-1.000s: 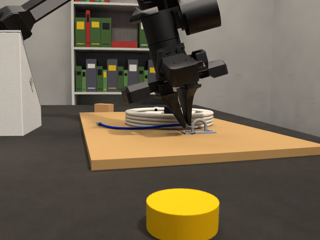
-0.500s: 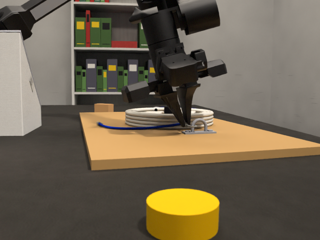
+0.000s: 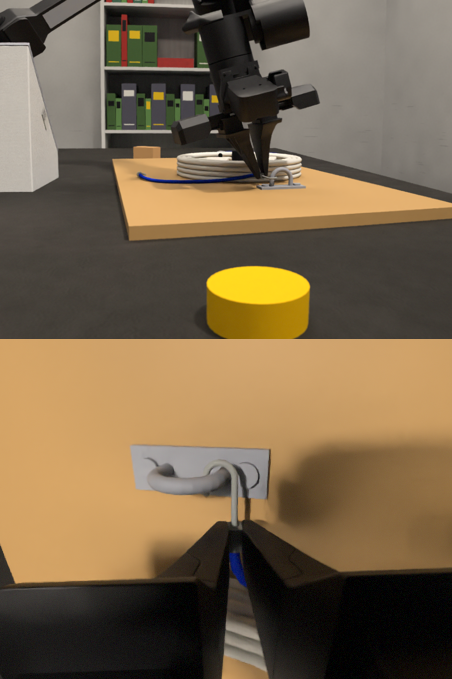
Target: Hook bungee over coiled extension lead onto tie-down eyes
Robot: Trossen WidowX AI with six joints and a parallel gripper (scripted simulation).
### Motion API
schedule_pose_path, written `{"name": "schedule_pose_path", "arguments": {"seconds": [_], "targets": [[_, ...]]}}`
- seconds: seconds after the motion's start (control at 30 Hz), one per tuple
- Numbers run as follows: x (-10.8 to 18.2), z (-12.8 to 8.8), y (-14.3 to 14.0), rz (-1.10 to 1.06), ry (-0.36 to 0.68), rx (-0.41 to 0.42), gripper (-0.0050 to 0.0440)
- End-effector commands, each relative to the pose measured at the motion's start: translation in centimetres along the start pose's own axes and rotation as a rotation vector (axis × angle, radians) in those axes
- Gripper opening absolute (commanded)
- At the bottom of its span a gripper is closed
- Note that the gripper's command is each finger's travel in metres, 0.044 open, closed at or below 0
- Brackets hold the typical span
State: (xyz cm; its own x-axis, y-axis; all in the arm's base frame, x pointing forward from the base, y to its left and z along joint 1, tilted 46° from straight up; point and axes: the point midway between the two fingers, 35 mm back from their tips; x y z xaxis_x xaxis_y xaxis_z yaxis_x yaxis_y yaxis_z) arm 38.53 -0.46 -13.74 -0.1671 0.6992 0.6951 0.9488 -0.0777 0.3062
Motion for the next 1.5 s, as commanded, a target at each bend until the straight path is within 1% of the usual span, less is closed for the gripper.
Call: {"name": "schedule_pose_path", "arguments": {"seconds": [0.0,0.73,1.03,1.07,1.23,1.27,1.47], "targets": [[0.12,-0.41,0.71,-0.014,-0.005,-0.014,-0.0050],[0.46,0.50,0.29,-0.018,-0.004,-0.014,-0.0050],[0.38,0.11,0.73,-0.025,-0.007,-0.023,-0.0050],[0.38,0.11,0.73,-0.025,-0.007,-0.023,0.0024],[0.38,0.11,0.73,-0.025,-0.007,-0.023,0.0144],[0.38,0.11,0.73,-0.025,-0.007,-0.023,0.0150],[0.38,0.11,0.73,-0.025,-0.007,-0.023,0.0150]]}}
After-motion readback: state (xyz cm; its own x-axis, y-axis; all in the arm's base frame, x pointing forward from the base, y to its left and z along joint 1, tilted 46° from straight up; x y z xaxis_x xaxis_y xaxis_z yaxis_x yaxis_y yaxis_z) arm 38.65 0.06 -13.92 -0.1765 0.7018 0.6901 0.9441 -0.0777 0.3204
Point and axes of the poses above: the point midway between the two fingers, 35 mm back from their tips, its own z axis out along the fingers, its own y axis across the jaws, x = y × z, and after that the axes turned 1 degree about -z, right-handed
